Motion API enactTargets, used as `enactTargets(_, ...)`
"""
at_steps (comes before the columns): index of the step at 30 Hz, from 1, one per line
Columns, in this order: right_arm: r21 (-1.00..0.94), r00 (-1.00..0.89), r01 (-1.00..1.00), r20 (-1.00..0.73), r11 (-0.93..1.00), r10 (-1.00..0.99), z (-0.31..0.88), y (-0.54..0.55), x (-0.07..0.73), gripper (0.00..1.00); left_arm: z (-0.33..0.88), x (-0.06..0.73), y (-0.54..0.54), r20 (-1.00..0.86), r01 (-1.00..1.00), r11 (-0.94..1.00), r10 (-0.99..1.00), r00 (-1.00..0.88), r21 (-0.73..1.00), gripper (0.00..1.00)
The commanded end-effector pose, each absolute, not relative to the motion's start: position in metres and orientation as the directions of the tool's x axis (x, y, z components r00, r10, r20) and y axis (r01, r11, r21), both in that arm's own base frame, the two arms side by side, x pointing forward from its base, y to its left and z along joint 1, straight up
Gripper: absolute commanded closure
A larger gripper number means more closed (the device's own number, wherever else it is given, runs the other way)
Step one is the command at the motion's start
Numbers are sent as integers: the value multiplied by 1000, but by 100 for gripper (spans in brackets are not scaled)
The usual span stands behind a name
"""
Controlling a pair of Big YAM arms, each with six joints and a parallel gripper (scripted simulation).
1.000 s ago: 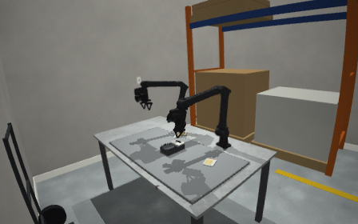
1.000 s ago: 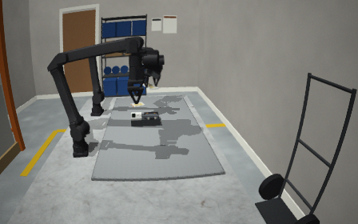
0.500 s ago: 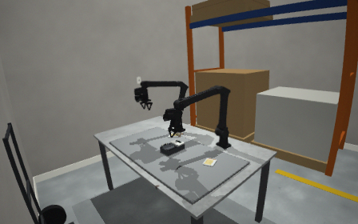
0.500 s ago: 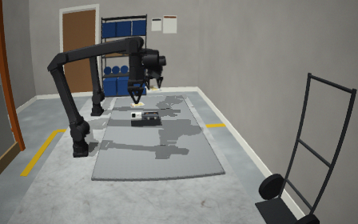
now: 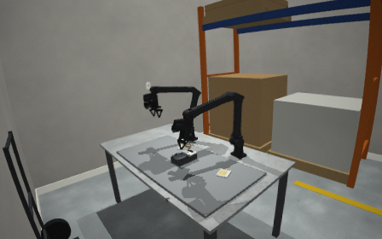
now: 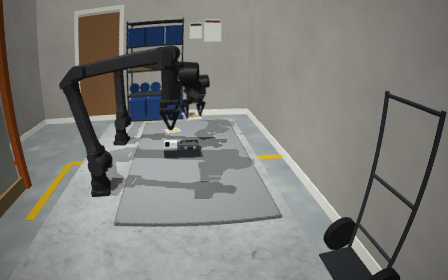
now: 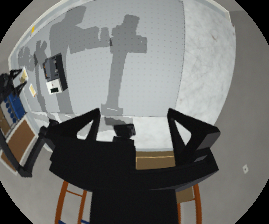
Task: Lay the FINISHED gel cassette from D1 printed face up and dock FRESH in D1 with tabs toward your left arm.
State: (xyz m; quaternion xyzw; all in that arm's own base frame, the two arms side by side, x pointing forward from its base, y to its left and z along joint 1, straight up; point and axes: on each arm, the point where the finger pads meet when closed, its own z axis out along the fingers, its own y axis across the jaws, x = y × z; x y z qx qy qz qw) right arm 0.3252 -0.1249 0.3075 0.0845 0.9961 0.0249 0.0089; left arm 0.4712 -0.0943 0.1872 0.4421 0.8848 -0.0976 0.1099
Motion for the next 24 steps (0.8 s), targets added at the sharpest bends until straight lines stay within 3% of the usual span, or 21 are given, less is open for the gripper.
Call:
enactTargets(1,49,-986,161,-32,986,162,326,-129,335,0,170,472,-101,-271,795,600,754,-599,-88,100)
enactTargets(24,49,-986,161,-32,986,162,326,-129,335,0,175,465,-90,-265,794,601,753,-602,-93,100)
